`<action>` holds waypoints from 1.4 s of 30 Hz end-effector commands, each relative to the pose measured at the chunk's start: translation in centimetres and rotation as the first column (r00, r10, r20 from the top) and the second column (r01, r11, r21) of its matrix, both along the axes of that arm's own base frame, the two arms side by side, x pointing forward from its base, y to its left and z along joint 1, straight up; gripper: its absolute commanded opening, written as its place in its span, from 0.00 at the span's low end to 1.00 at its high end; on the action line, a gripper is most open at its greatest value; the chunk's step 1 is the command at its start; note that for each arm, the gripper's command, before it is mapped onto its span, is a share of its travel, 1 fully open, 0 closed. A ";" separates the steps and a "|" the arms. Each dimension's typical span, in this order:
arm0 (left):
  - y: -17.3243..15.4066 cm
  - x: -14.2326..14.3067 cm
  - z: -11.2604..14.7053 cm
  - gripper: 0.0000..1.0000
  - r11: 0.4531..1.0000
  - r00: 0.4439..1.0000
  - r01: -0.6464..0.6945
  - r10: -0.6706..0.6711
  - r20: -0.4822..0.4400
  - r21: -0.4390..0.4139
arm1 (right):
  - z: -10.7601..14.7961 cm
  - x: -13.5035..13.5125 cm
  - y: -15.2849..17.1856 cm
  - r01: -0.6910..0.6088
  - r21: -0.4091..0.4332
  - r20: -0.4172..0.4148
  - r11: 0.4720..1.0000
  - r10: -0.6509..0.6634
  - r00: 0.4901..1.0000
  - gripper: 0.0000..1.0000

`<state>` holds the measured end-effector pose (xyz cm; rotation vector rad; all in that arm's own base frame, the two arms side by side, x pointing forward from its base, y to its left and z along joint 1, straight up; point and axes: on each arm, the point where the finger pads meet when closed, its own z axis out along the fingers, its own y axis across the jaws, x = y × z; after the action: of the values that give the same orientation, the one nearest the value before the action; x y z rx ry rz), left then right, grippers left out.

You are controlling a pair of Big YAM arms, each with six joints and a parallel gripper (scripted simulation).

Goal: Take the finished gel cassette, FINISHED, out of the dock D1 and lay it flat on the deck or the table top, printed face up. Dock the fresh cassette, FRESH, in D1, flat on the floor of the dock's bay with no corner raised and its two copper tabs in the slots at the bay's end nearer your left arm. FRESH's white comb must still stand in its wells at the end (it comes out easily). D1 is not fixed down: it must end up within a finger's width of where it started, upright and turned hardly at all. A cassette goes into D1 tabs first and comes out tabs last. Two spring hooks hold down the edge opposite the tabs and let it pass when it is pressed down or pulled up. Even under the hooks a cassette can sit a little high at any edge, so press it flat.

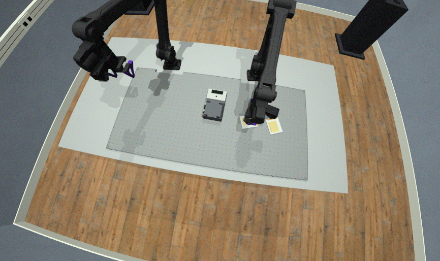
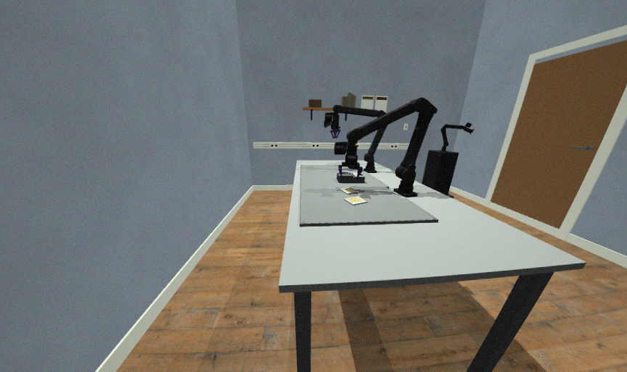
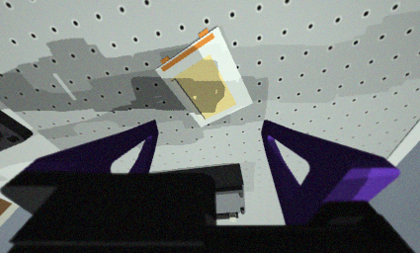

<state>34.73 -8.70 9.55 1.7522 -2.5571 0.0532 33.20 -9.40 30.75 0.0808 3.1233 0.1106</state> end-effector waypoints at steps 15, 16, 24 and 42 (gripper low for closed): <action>-0.3 1.9 1.6 0.98 0.844 0.843 0.535 -0.530 0.097 -0.040 | 2.0 0.9 -0.7 0.021 -0.002 0.012 1.000 -0.021 1.000 1.00; -0.3 1.9 1.6 0.98 0.826 0.824 0.563 -0.557 0.102 -0.040 | 2.0 0.9 -0.7 0.021 -0.002 0.012 1.000 -0.021 1.000 1.00; -0.4 1.9 1.6 0.98 0.650 0.647 0.759 -0.748 0.147 -0.030 | 2.0 0.9 -0.7 0.021 -0.002 0.012 1.000 -0.021 1.000 1.00; -0.7 1.9 1.6 0.98 0.186 0.171 0.982 -0.959 0.227 0.044 | 2.0 0.9 -0.7 0.021 -0.002 0.012 1.000 -0.021 1.000 1.00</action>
<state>35.14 -9.44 9.82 -0.0613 -3.1141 0.2898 33.20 -9.40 30.75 0.0808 3.1233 0.1106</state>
